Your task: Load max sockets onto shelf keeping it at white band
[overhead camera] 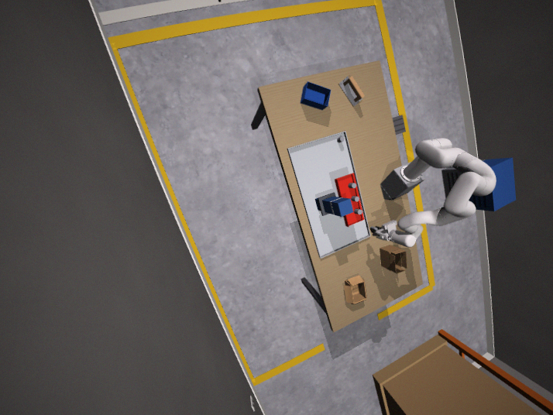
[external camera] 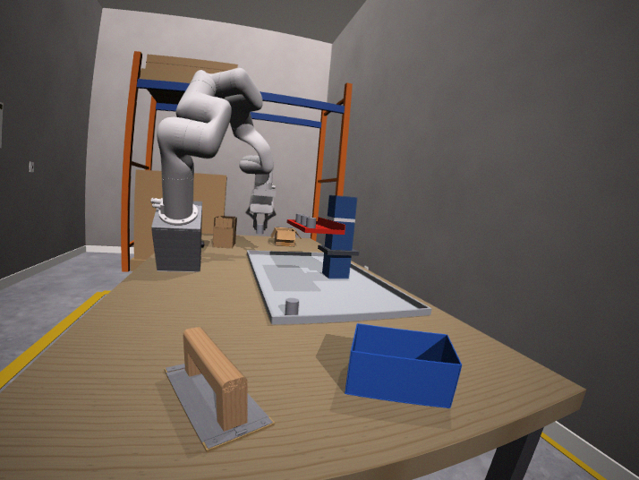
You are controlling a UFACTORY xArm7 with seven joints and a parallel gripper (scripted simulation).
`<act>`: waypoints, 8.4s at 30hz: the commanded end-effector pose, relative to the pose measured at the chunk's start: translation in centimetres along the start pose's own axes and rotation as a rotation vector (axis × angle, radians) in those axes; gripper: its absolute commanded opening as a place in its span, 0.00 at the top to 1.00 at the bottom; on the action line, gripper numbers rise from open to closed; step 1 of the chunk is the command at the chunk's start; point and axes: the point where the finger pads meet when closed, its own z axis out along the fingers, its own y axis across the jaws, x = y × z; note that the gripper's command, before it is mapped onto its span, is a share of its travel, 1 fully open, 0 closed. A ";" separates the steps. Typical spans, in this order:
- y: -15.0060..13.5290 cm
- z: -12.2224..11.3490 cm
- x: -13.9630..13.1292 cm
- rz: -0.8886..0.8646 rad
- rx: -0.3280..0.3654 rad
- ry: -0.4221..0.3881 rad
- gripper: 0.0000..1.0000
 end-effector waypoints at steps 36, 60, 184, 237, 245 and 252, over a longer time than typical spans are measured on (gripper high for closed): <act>4.8 -13.3 -0.1 -0.001 0.004 -0.006 1.00; 4.3 -14.1 1.0 0.001 0.010 -0.005 1.00; -13.3 -8.3 14.0 -0.001 0.004 -0.006 1.00; -13.3 -7.2 14.0 -0.001 0.004 -0.006 1.00; -13.3 -7.2 14.0 -0.001 0.004 -0.006 1.00; -13.3 -7.0 14.0 -0.001 0.004 -0.006 1.00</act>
